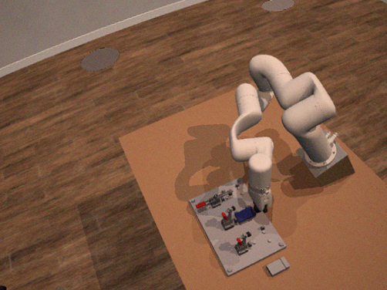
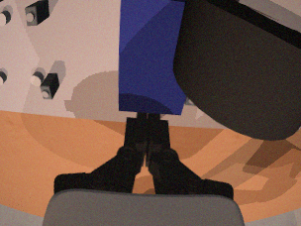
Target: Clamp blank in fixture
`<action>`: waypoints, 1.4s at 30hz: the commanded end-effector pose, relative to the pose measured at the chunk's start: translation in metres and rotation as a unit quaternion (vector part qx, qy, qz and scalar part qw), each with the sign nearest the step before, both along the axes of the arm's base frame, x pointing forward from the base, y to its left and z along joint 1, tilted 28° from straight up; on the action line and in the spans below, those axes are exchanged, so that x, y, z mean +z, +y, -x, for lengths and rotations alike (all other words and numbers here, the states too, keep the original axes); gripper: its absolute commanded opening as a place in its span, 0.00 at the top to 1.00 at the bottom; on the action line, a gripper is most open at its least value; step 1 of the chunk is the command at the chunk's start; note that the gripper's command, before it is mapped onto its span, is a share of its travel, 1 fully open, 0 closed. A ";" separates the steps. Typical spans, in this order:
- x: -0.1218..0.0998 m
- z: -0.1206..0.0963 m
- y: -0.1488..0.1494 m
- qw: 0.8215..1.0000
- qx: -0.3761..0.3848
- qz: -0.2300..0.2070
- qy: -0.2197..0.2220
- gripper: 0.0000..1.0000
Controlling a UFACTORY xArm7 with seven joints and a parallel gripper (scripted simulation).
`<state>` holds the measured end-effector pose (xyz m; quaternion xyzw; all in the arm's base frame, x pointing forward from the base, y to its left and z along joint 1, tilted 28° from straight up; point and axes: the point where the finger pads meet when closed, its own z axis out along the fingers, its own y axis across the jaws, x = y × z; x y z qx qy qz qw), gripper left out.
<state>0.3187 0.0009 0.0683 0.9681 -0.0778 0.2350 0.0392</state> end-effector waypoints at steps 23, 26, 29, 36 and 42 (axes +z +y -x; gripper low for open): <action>0.003 -0.005 -0.001 1.000 0.000 0.000 -0.001 1.00; 0.003 -0.005 -0.001 1.000 0.000 0.000 -0.001 1.00; 0.003 -0.005 -0.001 1.000 0.000 0.000 -0.001 1.00; 0.000 0.000 0.000 1.000 0.000 0.000 -0.001 1.00; -0.005 0.011 0.002 1.000 0.000 0.000 -0.001 1.00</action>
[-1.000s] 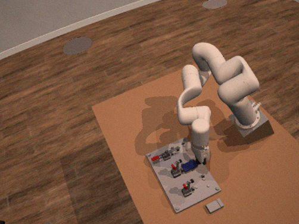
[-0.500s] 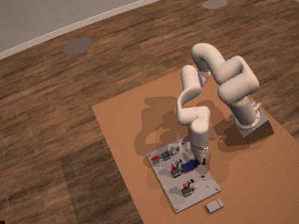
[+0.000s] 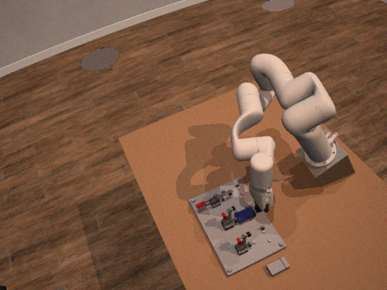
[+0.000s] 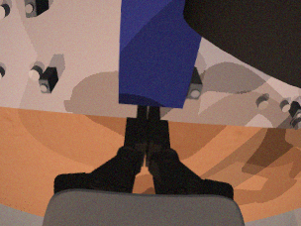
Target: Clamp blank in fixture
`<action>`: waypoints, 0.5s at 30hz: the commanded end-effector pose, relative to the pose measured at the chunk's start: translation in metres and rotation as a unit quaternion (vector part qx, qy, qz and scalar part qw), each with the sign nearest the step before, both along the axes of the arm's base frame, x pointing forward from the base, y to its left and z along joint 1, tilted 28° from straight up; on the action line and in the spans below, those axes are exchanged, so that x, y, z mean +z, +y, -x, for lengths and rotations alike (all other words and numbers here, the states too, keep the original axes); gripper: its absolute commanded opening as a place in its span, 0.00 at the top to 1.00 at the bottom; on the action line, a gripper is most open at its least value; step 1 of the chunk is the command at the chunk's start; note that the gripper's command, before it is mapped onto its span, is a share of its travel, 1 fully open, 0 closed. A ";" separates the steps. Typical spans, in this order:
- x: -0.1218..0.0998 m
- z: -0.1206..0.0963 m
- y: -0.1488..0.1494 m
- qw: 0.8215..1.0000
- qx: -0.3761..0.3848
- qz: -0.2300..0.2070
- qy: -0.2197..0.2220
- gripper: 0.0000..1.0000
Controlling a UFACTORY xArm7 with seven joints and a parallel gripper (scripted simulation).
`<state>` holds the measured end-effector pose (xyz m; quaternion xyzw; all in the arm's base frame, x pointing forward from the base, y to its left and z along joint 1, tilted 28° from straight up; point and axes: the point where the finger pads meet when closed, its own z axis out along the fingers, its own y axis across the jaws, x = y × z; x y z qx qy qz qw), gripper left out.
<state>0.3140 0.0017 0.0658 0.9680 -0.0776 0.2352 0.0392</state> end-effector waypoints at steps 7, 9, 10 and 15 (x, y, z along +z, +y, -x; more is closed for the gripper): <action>-0.003 0.008 0.001 1.000 0.000 0.000 -0.001 1.00; 0.001 0.010 0.002 1.000 0.000 0.000 -0.001 1.00; 0.005 0.012 0.002 1.000 0.000 0.000 -0.001 1.00; 0.025 0.022 0.005 1.000 0.000 0.000 -0.001 1.00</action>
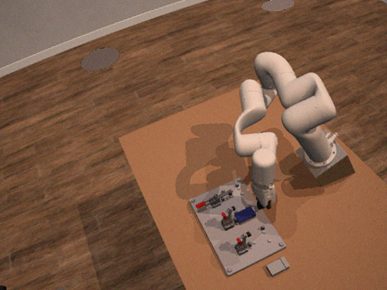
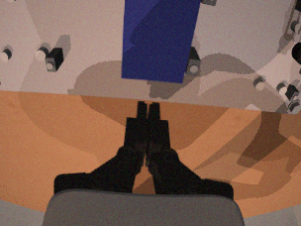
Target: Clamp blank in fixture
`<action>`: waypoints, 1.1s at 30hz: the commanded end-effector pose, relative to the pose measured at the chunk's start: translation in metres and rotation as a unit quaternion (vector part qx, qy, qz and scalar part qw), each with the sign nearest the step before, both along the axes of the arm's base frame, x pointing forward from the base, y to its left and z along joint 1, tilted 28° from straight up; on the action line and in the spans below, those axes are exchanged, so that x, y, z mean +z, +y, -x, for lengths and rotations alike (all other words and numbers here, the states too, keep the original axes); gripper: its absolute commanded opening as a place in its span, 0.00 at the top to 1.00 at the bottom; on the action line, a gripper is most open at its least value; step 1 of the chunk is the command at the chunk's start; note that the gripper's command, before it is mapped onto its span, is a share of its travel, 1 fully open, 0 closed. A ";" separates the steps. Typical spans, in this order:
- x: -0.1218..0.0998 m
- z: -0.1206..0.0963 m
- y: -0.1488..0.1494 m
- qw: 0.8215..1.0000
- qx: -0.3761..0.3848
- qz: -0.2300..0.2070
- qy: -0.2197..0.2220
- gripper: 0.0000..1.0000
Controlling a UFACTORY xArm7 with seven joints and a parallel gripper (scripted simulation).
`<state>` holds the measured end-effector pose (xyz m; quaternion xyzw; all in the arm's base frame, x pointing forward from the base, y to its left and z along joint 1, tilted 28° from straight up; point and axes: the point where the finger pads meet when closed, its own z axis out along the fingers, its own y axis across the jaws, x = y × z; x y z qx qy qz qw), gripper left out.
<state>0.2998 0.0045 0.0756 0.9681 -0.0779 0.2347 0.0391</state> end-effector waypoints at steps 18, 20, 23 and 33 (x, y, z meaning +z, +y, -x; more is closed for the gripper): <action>0.022 0.011 0.003 1.000 0.001 0.000 -0.001 1.00; 0.022 0.011 0.003 1.000 0.001 0.000 -0.001 1.00; 0.022 0.011 0.003 1.000 0.001 0.000 -0.001 1.00; 0.022 0.011 0.003 1.000 0.001 0.000 -0.001 1.00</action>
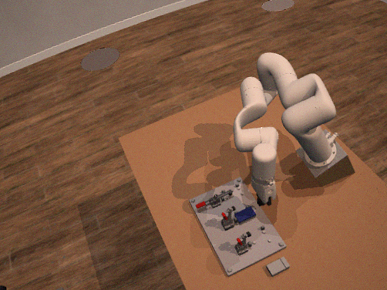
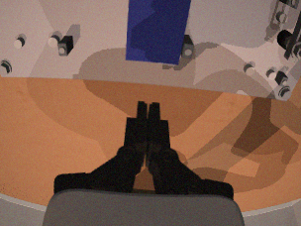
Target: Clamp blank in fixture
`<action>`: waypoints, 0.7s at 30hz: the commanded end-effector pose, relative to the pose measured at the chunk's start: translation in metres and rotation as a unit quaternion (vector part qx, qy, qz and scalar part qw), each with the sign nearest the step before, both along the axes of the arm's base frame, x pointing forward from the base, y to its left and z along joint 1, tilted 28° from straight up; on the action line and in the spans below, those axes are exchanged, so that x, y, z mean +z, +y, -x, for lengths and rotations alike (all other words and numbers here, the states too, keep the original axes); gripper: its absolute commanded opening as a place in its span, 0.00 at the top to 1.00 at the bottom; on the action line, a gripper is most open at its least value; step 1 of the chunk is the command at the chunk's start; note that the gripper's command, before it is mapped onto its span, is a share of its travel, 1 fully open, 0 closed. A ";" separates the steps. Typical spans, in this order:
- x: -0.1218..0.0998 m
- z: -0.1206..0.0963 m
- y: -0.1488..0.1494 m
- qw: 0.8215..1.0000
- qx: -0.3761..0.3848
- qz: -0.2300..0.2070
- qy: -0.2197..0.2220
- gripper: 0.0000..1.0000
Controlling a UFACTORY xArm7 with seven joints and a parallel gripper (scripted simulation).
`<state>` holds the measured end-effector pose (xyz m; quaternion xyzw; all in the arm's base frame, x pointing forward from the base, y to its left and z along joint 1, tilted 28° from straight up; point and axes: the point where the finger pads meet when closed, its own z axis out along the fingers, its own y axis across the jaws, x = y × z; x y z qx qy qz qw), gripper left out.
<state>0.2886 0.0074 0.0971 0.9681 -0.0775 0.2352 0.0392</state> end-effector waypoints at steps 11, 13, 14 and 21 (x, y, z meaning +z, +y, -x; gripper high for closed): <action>0.005 -0.011 0.006 1.000 0.000 0.000 -0.001 1.00; 0.008 -0.018 0.010 1.000 0.000 0.000 -0.001 1.00; 0.010 -0.022 0.013 1.000 0.000 0.000 -0.001 1.00; 0.025 -0.056 0.032 1.000 0.000 0.000 -0.001 1.00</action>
